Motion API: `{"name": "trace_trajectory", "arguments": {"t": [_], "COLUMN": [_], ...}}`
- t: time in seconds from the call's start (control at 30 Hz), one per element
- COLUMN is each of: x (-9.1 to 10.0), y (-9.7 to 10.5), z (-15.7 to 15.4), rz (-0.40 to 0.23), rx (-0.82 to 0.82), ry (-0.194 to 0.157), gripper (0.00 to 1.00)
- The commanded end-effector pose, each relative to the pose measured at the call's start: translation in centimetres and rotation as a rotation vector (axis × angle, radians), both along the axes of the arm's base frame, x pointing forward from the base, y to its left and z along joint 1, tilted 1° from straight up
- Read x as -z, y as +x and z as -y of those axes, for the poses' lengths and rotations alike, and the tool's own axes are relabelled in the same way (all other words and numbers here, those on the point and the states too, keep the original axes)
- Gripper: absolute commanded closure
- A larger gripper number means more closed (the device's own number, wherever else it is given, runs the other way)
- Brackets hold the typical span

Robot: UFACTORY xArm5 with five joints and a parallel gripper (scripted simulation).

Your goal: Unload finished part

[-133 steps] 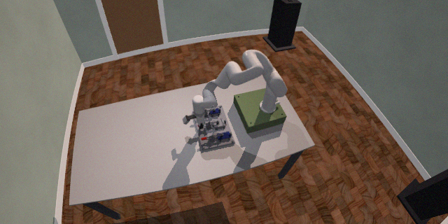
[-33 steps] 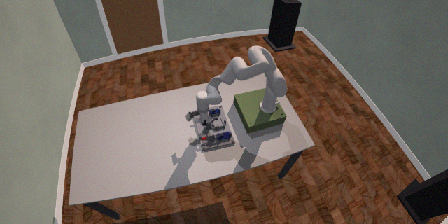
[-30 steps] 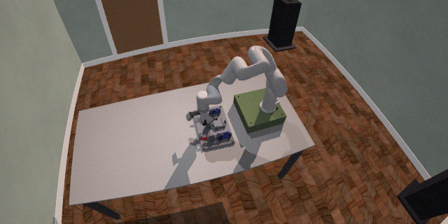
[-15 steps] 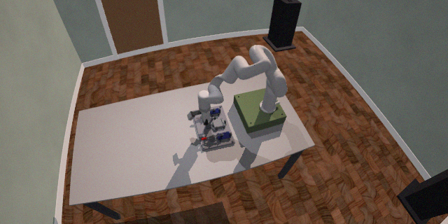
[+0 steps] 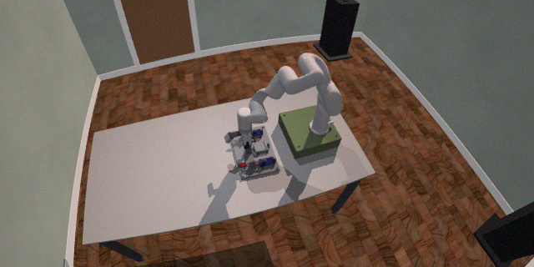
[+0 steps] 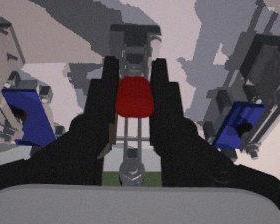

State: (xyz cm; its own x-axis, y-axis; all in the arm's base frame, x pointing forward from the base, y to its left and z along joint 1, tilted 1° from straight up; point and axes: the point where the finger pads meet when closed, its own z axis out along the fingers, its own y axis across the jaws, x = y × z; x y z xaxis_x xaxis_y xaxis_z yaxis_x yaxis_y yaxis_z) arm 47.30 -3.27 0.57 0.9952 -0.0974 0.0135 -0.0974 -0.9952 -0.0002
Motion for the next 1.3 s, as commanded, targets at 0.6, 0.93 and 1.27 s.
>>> {"name": "trace_trajectory", "arguments": {"t": [0.6, 0.93, 1.27], "x": [-0.02, -0.02, -0.01], "y": [-0.35, -0.37, -0.38], "z": [-0.06, -0.06, -0.05], "rz": [0.001, 0.001, 0.0], "rx": [0.0, 0.0, 0.0], "ry": [0.0, 0.0, 0.0], "gripper": [1.0, 1.0, 1.0]}}
